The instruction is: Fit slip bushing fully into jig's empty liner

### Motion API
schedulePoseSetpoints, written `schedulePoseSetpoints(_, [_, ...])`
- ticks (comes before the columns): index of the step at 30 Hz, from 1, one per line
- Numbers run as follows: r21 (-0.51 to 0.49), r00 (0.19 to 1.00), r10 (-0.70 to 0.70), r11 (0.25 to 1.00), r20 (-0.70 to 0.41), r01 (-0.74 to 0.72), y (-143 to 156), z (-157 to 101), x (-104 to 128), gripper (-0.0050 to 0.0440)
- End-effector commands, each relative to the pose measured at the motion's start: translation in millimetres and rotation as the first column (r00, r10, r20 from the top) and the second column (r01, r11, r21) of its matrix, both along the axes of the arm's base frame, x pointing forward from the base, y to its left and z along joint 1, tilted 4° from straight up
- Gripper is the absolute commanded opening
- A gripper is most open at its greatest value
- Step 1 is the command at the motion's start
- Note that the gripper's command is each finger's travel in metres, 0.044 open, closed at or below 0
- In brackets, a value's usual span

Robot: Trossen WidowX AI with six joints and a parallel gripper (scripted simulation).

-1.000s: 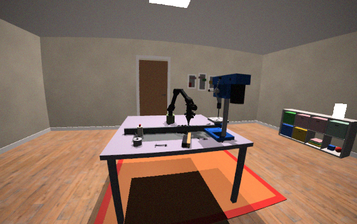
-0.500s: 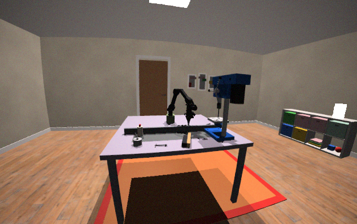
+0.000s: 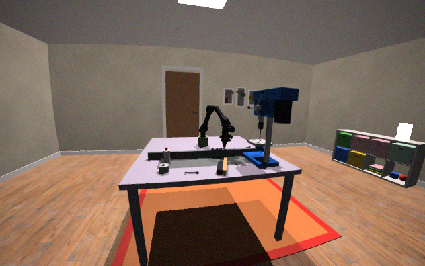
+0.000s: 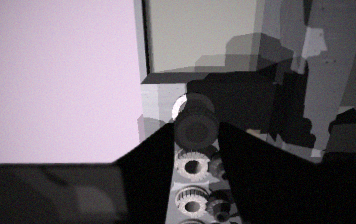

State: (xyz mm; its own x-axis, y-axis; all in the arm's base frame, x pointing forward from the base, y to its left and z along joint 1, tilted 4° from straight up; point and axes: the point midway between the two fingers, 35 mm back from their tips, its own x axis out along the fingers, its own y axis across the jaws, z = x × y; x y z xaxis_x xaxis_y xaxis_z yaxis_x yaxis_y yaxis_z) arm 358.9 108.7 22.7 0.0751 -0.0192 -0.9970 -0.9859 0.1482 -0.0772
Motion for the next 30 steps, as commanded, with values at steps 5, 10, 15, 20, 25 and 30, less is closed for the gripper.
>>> schedulePoseSetpoints(5, [0.002,1.000,0.003,1.000,-0.001,-0.003,-0.8,-13.0,1.0,-0.0050])
schedulePoseSetpoints(10, [0.002,1.000,0.004,1.000,-0.001,-0.004,-0.7,-20.9,1.5,-0.0050])
schedulePoseSetpoints(15, [0.002,1.000,0.003,1.000,-0.001,-0.003,-0.5,-21.9,1.5,-0.0050])
schedulePoseSetpoints(20, [0.008,1.000,0.000,1.000,0.024,0.000,1.3,-11.4,5.6,-0.0050])
schedulePoseSetpoints(25, [0.008,1.000,0.000,1.000,0.024,0.000,1.3,-11.4,5.6,0.0096])
schedulePoseSetpoints(30, [0.008,1.000,0.000,1.000,0.024,0.000,1.3,-11.4,5.6,0.0216])
